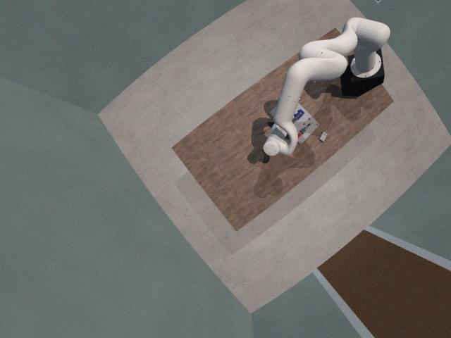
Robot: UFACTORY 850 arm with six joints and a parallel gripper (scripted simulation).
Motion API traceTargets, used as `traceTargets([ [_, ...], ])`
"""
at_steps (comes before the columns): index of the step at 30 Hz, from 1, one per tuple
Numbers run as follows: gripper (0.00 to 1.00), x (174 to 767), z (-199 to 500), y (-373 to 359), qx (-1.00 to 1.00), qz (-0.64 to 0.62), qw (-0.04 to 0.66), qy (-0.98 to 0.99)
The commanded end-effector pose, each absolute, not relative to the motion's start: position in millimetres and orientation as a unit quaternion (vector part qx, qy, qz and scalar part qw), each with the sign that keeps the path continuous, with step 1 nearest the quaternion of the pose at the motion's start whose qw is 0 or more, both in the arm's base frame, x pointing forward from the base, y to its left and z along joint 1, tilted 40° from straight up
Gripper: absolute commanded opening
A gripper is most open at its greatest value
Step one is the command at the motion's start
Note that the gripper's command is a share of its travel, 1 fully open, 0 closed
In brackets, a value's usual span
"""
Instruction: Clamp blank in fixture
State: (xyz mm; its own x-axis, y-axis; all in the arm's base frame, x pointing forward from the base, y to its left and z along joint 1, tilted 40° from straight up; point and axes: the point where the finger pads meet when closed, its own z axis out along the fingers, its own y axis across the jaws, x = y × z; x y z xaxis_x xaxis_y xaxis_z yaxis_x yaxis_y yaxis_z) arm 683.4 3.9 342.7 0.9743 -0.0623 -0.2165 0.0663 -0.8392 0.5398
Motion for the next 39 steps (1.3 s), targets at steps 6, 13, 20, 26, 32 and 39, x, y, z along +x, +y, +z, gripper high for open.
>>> traceTargets([
  [6,1.00,684,344,4,0.952,-0.112,0.283,0.001],
  [13,1.00,684,344,4,0.952,-0.112,0.283,0.001],
  [20,1.00,683,344,3,0.952,-0.110,0.287,-0.001],
  [26,1.00,677,340,-18,0.938,-0.054,0.342,-0.027],
  [32,1.00,665,333,-40,0.918,0.036,0.393,-0.042],
  [39,1.00,638,313,-49,0.903,0.147,0.402,-0.032],
])
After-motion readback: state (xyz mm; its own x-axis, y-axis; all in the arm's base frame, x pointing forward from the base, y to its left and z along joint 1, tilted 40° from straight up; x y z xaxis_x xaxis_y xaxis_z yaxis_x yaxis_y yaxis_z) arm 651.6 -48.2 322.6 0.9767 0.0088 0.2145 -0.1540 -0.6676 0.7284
